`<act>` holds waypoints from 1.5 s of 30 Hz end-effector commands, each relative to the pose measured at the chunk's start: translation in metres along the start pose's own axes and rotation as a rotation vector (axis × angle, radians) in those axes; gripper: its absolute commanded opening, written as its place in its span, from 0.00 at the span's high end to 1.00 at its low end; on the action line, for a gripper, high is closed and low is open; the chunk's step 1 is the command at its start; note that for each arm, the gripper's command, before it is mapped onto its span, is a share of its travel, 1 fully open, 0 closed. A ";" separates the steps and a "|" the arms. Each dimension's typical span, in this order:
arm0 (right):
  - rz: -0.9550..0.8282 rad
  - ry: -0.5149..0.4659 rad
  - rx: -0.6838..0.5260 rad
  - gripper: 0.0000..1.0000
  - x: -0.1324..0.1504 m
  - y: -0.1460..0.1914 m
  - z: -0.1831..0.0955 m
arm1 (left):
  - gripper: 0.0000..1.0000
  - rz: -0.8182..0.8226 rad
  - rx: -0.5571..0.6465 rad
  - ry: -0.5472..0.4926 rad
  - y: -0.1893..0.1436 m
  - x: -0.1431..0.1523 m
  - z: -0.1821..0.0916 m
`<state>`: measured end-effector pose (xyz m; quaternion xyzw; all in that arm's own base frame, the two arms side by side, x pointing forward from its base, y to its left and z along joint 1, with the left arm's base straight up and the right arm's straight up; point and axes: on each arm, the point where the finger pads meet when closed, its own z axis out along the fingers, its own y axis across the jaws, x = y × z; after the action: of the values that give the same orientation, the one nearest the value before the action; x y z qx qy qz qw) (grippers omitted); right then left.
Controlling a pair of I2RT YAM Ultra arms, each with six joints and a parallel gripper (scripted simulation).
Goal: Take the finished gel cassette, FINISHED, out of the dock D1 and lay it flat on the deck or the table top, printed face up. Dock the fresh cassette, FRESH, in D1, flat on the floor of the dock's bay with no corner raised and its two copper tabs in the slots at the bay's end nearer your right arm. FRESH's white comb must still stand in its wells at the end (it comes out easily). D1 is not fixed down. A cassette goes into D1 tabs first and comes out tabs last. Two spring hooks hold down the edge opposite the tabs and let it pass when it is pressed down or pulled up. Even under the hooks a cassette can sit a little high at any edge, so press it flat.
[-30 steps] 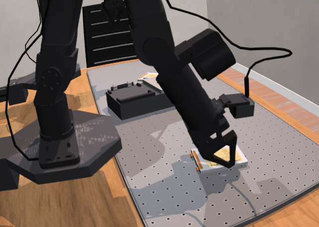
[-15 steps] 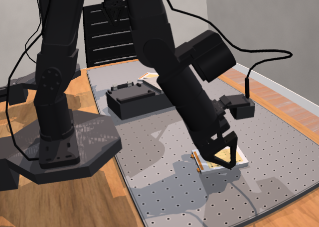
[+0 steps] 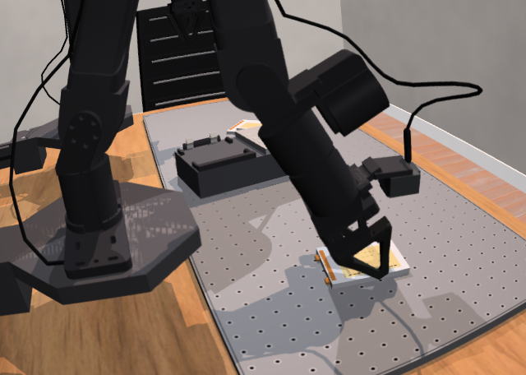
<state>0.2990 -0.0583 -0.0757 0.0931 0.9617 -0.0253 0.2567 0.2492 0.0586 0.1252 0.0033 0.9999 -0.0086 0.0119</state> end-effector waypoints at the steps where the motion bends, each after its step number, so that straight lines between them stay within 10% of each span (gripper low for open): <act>1: 0.000 -0.012 0.000 1.00 -0.004 0.000 -0.001 | 0.00 -0.001 0.001 -0.025 0.000 0.002 -0.007; 5: 0.000 -0.012 0.000 1.00 -0.004 0.000 -0.001 | 0.00 -0.001 0.001 -0.025 0.000 0.002 -0.007; 6: 0.000 -0.012 0.000 0.08 -0.004 0.000 -0.001 | 0.00 -0.001 0.001 -0.025 0.000 0.002 -0.007; 45: 0.000 -0.012 0.000 0.02 -0.004 0.000 -0.005 | 0.00 -0.001 0.001 -0.025 0.000 0.002 -0.007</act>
<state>0.2986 -0.0583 -0.0760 0.0932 0.9619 -0.0252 0.2557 0.2492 0.0586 0.1252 0.0033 0.9999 -0.0086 0.0119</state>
